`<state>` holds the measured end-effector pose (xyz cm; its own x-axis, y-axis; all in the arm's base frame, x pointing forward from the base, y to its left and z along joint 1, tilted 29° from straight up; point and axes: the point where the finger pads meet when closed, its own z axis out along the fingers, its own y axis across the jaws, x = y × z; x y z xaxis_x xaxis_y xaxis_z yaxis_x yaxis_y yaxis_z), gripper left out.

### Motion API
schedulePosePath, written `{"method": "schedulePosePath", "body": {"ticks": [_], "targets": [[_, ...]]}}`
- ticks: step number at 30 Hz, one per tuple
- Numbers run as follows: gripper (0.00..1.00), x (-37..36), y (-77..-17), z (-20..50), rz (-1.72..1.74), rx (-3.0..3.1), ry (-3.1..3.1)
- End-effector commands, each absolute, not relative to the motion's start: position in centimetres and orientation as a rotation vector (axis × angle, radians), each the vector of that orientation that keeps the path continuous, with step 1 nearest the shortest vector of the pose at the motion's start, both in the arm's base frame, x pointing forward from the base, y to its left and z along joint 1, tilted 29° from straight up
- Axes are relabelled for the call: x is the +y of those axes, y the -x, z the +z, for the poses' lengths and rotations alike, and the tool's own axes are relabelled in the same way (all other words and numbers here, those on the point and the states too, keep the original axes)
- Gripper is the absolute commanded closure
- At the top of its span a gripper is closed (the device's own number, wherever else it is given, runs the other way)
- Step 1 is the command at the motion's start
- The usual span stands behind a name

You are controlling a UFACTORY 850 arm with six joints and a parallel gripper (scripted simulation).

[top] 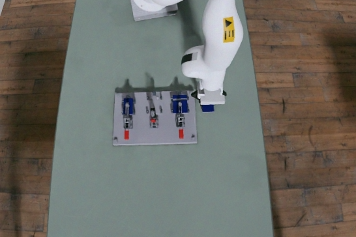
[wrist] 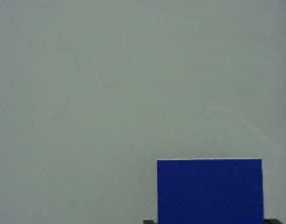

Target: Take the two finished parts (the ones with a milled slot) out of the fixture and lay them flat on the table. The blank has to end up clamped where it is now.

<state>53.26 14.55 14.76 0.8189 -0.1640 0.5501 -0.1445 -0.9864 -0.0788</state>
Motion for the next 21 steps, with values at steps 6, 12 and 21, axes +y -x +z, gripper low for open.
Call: {"method": "schedulePosePath", "body": {"ticks": [6, 12, 21], "targets": [[1.00, 14.58, -53.45, 14.55, -0.903, 0.251, 2.963], [1.00, 14.58, -53.51, 14.43, -0.903, 0.251, 2.963], [1.00, 14.58, -53.58, 14.30, -0.903, 0.251, 2.963]]}}
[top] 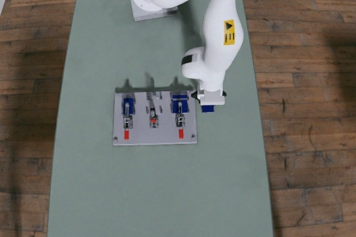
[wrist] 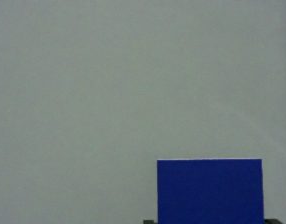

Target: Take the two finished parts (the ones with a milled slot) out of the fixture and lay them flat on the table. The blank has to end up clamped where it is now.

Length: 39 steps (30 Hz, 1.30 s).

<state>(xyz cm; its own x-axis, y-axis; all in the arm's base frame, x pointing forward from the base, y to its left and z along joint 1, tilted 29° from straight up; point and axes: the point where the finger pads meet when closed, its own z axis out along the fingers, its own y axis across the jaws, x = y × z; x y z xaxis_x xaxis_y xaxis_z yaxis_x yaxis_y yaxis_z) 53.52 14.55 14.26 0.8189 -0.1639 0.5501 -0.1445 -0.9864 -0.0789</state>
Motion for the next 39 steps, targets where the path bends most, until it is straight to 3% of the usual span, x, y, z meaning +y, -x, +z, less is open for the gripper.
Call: {"method": "schedulePosePath", "body": {"ticks": [1, 16, 17, 39], "targets": [[1.00, 14.58, -53.59, 14.30, -0.903, 0.251, 2.963], [1.00, 14.58, -53.58, 14.30, -0.903, 0.251, 2.963], [0.18, 14.58, -53.58, 14.30, -0.903, 0.251, 2.963], [0.18, 14.58, -53.58, 14.30, -0.903, 0.251, 2.963]]}}
